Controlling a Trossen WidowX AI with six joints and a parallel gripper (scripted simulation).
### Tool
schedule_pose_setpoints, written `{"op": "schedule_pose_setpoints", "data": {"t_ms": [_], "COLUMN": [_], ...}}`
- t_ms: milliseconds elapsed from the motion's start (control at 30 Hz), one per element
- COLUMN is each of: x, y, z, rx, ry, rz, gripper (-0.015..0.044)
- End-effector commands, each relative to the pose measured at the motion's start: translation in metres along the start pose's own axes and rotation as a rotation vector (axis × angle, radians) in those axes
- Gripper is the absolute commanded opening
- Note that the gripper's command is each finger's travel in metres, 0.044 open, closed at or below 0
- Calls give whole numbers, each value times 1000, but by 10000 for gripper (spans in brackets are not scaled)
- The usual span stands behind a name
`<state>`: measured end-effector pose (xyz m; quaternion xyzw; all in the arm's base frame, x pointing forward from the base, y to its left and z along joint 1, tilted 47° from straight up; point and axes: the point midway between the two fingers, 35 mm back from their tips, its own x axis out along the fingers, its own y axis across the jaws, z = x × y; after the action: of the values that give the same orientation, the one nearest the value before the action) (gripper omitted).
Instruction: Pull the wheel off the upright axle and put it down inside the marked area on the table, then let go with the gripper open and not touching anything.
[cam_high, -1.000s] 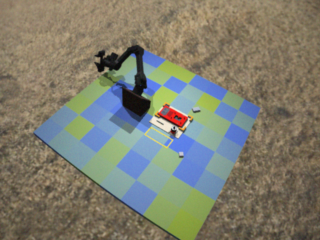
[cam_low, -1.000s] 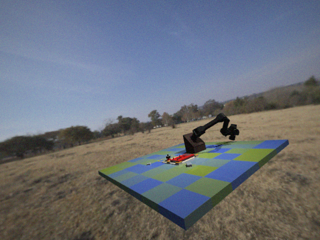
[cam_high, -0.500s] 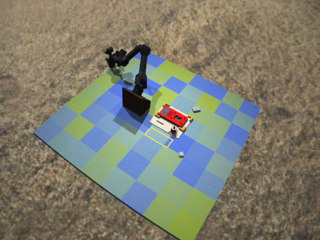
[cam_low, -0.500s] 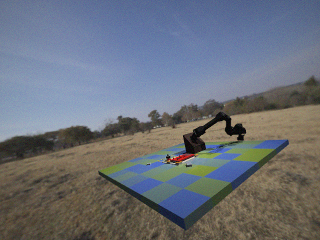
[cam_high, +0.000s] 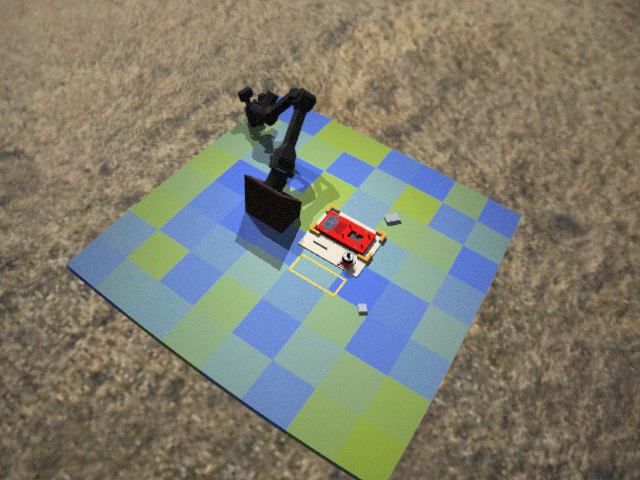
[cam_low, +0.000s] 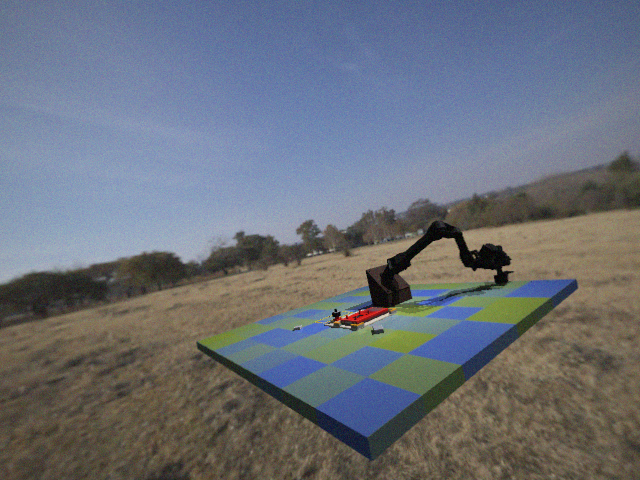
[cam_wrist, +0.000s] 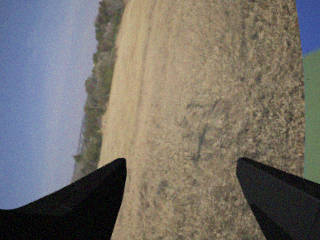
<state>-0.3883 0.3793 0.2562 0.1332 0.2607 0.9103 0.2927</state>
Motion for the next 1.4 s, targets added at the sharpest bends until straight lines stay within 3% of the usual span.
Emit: {"op": "schedule_pose_setpoints", "data": {"t_ms": [0,200,633,1367], "x": [-9,-29,-109,-254], "y": [-9,-29,-93,-193], "z": [37,89,212,308], "rx": [-45,-110,-273,-783], "ry": [-68,-157,-304,-135], "rz": [-40,-112,-361,-869], "gripper": [300,300,300,300]}}
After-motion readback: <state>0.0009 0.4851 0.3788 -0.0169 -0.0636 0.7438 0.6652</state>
